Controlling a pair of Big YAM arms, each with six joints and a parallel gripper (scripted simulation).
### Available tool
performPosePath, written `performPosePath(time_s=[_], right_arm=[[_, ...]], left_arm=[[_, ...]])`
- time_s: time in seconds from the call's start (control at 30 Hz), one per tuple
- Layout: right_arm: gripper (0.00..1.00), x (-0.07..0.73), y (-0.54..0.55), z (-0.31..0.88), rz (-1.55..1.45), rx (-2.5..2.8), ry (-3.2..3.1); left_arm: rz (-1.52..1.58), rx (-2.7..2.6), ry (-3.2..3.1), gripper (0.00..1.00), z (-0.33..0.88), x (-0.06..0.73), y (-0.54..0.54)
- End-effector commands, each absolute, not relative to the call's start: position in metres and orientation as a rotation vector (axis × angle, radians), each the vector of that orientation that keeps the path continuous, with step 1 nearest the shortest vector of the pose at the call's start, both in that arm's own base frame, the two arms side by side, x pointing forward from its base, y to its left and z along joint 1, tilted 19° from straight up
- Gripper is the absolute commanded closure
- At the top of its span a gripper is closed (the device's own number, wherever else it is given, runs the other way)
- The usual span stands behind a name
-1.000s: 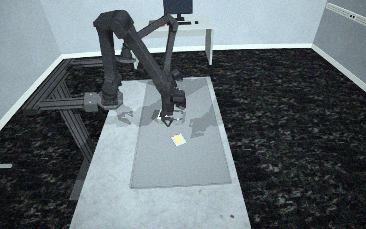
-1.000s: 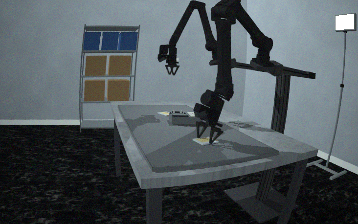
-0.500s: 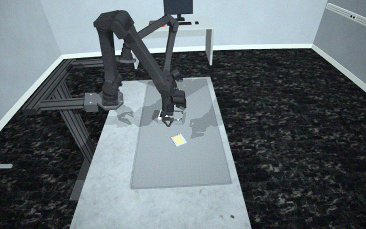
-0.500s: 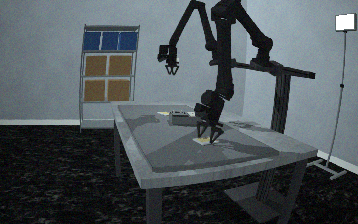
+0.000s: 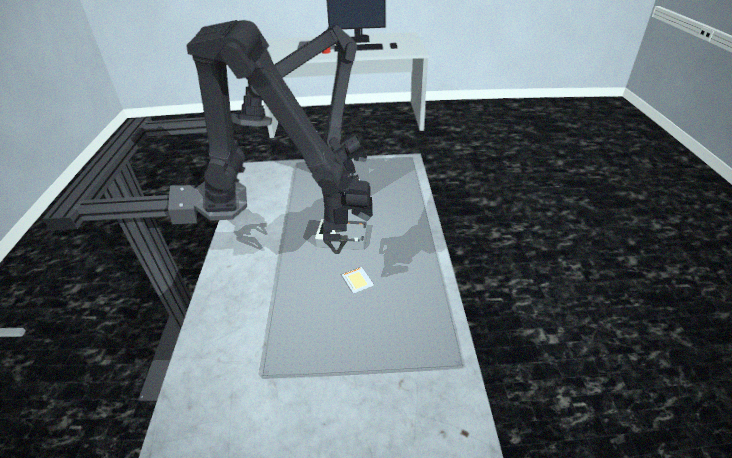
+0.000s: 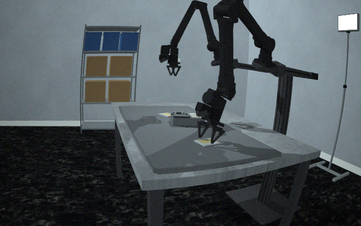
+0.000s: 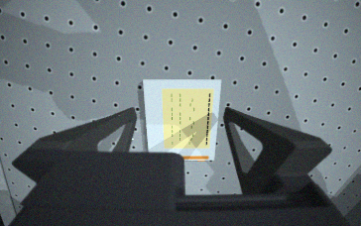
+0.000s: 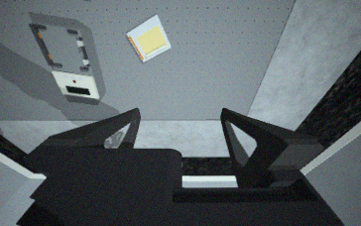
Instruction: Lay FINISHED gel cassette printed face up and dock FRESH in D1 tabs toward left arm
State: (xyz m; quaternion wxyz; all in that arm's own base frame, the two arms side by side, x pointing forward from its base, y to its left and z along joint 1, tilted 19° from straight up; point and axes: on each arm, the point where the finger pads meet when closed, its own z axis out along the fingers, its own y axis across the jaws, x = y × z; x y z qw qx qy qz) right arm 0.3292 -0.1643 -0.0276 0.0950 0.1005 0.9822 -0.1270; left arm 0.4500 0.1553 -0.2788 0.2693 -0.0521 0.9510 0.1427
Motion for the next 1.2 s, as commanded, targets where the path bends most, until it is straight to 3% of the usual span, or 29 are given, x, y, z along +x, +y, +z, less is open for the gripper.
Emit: performPosePath(time_s=[0.0,1.17], right_arm=[[0.0,0.3381,-0.1673,-0.0198,-0.38,0.284,2.896],[0.0,0.3381,-0.1673,-0.0198,-0.38,0.284,2.896]], left_arm=[[0.385,-0.139,2.546,0.02,-0.2657,0.4549,0.1524],[0.38,-0.135,2.551,0.02,-0.2604,0.451,0.1464]])
